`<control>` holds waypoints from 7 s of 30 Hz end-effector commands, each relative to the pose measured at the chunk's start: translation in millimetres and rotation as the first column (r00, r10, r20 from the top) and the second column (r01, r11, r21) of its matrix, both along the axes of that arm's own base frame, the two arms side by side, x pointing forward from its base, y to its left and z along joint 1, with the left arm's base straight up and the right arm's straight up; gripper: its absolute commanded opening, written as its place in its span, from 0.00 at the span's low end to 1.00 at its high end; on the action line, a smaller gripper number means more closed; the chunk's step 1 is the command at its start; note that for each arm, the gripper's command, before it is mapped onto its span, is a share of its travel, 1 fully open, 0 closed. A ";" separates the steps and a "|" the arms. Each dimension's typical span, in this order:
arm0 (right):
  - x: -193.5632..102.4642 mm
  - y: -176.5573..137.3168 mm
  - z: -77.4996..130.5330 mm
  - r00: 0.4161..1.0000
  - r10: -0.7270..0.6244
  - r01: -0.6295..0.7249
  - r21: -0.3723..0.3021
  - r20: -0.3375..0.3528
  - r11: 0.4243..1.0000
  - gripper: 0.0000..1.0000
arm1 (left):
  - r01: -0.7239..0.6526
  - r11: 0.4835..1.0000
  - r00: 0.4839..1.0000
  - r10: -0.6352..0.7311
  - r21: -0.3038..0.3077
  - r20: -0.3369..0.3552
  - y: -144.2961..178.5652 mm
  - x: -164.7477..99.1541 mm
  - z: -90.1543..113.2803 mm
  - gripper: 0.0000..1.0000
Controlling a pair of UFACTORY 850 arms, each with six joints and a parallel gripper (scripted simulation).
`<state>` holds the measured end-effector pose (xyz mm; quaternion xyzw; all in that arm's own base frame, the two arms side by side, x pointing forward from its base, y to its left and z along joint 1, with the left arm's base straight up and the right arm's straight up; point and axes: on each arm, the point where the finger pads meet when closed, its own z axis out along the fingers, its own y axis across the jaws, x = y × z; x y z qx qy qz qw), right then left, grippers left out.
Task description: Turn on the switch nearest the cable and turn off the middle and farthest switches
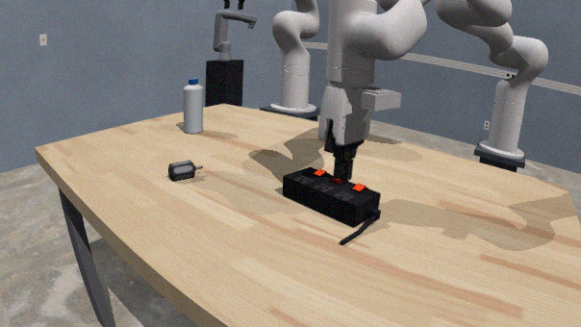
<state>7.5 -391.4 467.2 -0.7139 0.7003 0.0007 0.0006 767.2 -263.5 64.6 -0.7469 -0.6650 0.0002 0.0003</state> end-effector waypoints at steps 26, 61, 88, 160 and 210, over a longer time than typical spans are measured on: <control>0.0 -0.4 0.8 1.000 0.000 0.000 -0.002 0.000 1.000 1.00 | 0.000 1.000 1.000 0.000 -0.001 0.003 -0.3 0.9 38.8 0.00; 0.0 -0.4 0.8 1.000 0.000 0.000 -0.002 0.000 1.000 1.00 | 0.000 1.000 1.000 0.000 -0.001 0.003 -45.6 -5.6 52.9 0.00; 0.0 -0.4 0.8 1.000 0.000 0.000 -0.002 0.000 1.000 1.00 | 0.000 1.000 1.000 0.000 -0.001 0.003 -45.6 -5.5 51.6 0.00; 0.0 -0.4 0.8 1.000 0.000 0.000 -0.002 0.000 1.000 1.00 | 0.000 1.000 1.000 0.000 -0.001 0.003 -46.1 -4.4 8.8 0.00; 0.0 -0.4 0.8 1.000 0.000 0.000 -0.002 0.000 1.000 1.00 | 0.000 1.000 1.000 0.000 -0.001 0.003 -46.1 -4.4 4.9 0.00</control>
